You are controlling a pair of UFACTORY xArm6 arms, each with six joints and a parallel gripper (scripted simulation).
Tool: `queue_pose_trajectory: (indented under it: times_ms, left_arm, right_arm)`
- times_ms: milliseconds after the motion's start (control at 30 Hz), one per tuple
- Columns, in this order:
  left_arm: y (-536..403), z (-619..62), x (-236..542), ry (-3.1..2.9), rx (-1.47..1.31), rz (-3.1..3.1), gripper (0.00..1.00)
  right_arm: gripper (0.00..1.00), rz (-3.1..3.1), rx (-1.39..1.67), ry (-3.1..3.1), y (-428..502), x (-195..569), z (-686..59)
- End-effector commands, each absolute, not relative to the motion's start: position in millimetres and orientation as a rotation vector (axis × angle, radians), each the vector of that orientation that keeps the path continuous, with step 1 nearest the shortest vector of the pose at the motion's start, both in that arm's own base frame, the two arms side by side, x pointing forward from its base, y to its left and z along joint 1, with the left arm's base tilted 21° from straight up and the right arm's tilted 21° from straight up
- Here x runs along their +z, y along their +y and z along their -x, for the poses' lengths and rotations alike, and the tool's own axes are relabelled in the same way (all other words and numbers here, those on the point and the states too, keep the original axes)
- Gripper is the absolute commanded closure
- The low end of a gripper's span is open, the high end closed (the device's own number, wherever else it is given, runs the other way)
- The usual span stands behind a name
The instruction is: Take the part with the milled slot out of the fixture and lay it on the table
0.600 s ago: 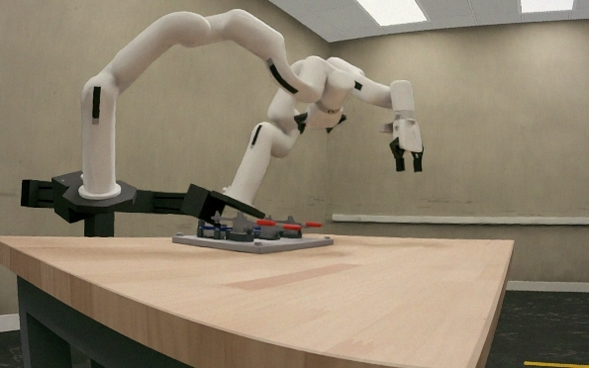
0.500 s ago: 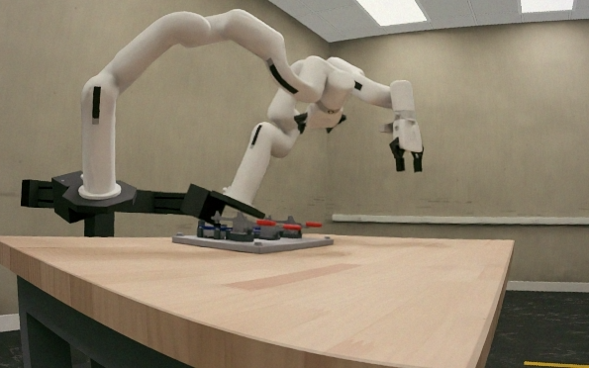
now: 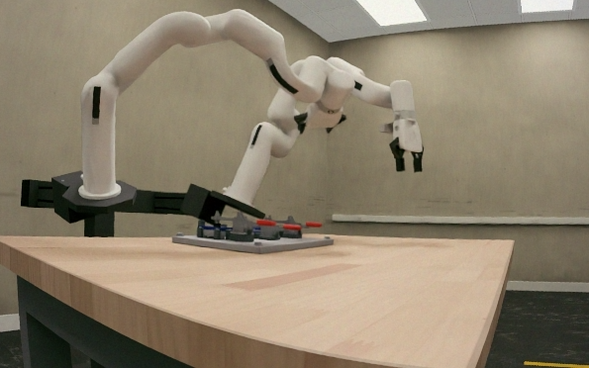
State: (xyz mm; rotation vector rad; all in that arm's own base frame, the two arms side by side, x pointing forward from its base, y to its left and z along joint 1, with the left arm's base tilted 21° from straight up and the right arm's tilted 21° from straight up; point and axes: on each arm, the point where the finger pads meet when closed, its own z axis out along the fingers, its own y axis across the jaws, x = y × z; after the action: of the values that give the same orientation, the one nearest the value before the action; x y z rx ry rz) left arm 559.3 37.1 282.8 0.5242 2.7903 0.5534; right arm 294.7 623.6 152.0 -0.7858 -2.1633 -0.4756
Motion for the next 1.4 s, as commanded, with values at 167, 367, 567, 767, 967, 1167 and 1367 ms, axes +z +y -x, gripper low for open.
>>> queue_pose_trajectory:
  times_ms: [167,367,567,767,967,1167,1367]
  left_arm:
    - [39,-559,285,2.787,0.555,-0.527,0.0]
    - [48,-557,286,2.792,0.56,-0.543,0.0]
    - [60,-554,288,2.799,0.567,-0.565,0.0]
    - [89,-544,291,2.815,0.581,-0.619,0.0]
    - [131,-527,297,2.836,0.597,-0.701,0.0]
    - [163,-511,301,2.852,0.605,-0.772,0.0]
    - [208,-484,307,2.871,0.608,-0.875,0.0]
  right_arm:
    - [0.0,0.758,-0.432,-2.276,599,151,-299]
    - [0.0,0.699,-0.334,-2.475,550,146,-308]
    - [0.0,0.637,-0.24,-2.639,506,145,-318]
    - [0.0,0.56,-0.134,-2.798,460,148,-329]
    - [0.0,0.463,-0.011,-2.954,413,154,-341]
    - [0.0,0.365,0.108,-3.082,373,161,-352]
    - [0.0,0.239,0.25,-3.211,330,172,-363]
